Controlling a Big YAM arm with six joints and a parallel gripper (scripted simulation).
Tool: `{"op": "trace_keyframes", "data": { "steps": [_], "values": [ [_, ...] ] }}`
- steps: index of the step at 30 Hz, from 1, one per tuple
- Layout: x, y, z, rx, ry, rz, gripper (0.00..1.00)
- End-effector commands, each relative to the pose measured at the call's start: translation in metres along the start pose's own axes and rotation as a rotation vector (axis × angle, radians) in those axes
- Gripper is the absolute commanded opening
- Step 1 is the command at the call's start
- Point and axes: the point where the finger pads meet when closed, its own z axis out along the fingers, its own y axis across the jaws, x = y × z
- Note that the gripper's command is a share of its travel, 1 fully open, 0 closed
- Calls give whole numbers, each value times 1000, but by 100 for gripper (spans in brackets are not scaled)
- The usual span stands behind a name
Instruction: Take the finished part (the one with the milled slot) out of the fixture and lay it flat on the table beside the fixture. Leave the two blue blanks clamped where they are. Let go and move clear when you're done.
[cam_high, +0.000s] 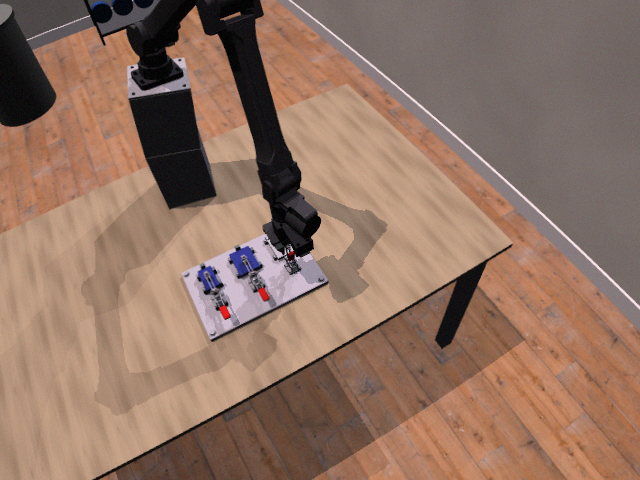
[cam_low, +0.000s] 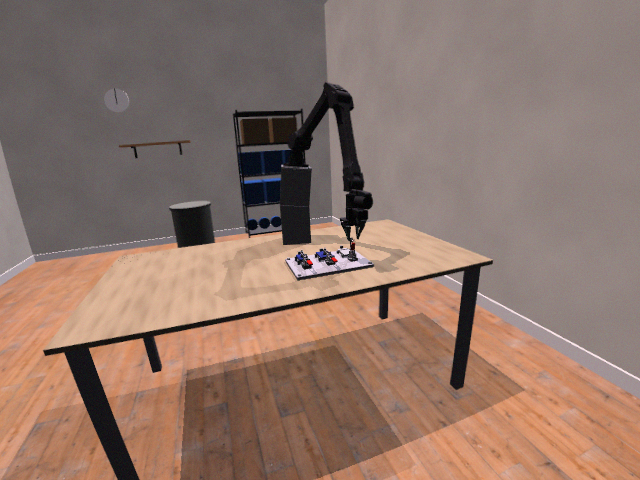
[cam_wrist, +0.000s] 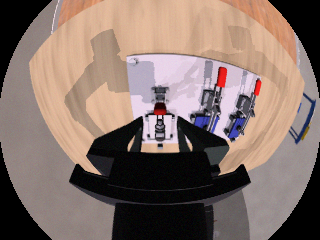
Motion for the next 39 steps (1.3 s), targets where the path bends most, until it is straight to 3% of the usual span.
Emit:
{"op": "trace_keyframes", "data": {
  "steps": [1,24,25,39],
  "values": [
    [-7,-7,8,2,-8,2,45],
    [-7,-7,8,2,-8,2,45],
    [-7,-7,8,2,-8,2,92],
    [-9,-6,9,1,-12,2,92]
  ]
}}
